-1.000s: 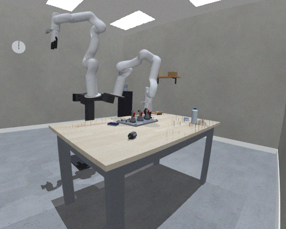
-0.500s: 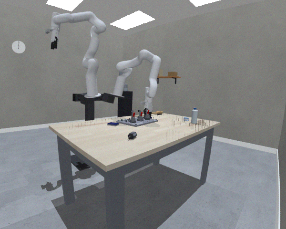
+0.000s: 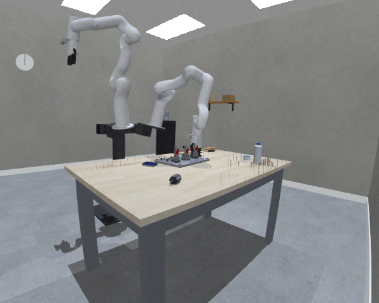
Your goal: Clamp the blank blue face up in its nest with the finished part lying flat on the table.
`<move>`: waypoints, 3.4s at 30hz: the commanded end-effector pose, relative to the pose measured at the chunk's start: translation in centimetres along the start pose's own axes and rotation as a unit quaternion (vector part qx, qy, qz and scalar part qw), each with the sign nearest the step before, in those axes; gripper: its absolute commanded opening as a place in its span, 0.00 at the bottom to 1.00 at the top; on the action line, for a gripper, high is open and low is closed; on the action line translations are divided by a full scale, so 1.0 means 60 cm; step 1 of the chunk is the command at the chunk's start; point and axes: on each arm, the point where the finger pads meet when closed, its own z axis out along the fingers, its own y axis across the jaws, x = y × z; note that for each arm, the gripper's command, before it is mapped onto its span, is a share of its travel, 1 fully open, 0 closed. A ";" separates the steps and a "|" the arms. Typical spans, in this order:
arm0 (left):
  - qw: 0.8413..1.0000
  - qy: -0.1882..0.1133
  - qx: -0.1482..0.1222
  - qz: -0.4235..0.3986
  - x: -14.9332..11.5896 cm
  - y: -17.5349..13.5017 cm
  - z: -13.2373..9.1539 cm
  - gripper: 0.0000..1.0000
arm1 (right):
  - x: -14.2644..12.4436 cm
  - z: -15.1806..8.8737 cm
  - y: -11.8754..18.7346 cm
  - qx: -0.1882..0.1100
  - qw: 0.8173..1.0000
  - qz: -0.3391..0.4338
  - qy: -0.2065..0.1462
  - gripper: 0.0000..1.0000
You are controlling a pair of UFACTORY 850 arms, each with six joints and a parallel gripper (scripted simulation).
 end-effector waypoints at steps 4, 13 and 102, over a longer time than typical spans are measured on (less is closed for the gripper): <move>1.000 -0.001 0.000 0.000 -0.002 0.000 -0.001 0.95 | 0.001 -0.001 0.000 0.000 1.000 0.000 0.001 1.00; 1.000 -0.001 0.000 0.000 -0.002 0.000 -0.001 0.95 | 0.001 -0.001 0.000 0.000 1.000 0.000 0.001 1.00; 1.000 -0.001 0.000 0.000 -0.002 0.000 -0.168 1.00 | 0.001 -0.001 0.000 0.000 1.000 0.000 0.001 1.00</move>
